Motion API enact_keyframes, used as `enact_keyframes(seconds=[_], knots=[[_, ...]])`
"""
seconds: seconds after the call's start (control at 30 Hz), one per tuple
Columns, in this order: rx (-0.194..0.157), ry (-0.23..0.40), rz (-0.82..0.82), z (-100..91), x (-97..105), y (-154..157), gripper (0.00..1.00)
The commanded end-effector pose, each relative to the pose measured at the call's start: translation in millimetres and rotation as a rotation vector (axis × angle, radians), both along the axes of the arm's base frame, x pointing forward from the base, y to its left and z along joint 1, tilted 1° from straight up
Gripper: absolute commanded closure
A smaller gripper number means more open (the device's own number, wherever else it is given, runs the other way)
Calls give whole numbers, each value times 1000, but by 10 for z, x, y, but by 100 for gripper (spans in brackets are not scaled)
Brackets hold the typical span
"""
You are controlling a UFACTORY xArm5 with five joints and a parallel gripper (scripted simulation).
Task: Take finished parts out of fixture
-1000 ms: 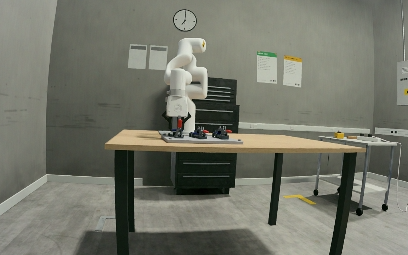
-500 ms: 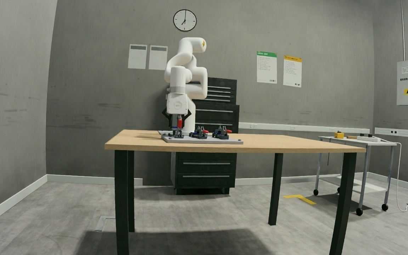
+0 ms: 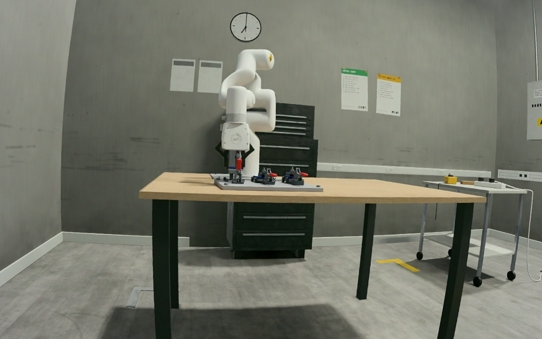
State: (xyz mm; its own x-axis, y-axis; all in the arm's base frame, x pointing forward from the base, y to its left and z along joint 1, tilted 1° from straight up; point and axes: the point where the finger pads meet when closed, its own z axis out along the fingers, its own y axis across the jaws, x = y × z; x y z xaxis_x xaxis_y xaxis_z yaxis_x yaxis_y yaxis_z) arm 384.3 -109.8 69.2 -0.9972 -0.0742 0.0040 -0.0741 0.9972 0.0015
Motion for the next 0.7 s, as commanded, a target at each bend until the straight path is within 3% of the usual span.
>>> enact_keyframes(seconds=[0.0, 0.33, 0.67], knots=[[-1, -4, 0, 17, 15, -4, 100], [-1, -4, 0, 71, 3, -4, 100], [-1, -4, 0, 268, -43, -5, 100]])
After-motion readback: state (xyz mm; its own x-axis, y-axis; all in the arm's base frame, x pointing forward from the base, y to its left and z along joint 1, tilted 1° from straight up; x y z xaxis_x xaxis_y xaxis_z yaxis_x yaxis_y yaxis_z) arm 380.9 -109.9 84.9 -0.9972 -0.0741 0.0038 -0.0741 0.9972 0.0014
